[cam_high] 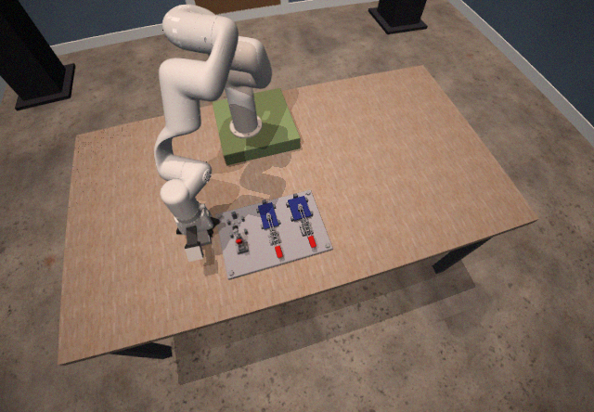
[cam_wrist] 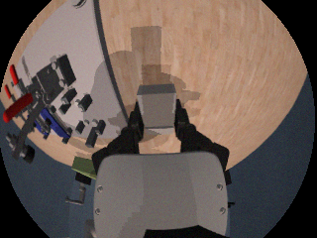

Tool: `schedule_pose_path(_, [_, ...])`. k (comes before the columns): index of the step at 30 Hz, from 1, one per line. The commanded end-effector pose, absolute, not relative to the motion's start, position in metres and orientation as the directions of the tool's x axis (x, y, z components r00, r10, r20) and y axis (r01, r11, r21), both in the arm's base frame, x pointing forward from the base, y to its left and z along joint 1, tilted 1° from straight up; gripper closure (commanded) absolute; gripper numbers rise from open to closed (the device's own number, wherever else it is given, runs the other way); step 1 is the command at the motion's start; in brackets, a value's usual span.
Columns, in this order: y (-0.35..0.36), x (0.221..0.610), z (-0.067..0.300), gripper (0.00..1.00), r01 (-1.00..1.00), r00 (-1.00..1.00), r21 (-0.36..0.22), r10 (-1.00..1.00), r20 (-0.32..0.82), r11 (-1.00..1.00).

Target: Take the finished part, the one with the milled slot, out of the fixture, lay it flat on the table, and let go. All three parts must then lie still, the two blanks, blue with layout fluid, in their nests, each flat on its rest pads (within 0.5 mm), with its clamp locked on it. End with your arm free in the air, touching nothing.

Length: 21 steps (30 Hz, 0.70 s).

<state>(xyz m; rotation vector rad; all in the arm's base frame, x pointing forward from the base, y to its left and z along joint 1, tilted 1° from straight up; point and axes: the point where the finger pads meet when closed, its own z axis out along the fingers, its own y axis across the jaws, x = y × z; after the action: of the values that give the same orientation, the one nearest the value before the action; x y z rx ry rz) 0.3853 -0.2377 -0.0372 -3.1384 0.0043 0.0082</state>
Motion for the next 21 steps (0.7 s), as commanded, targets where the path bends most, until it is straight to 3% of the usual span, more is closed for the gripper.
schedule_pose_path(1, [-0.2384, 0.3865, -0.036, 1.0, -0.003, 1.0, -0.001, -0.003, -0.002, -1.0])
schedule_pose_path(21, [-0.2384, 0.3865, -0.0379, 1.0, -0.003, 1.0, -0.001, -0.003, -0.002, -1.0])
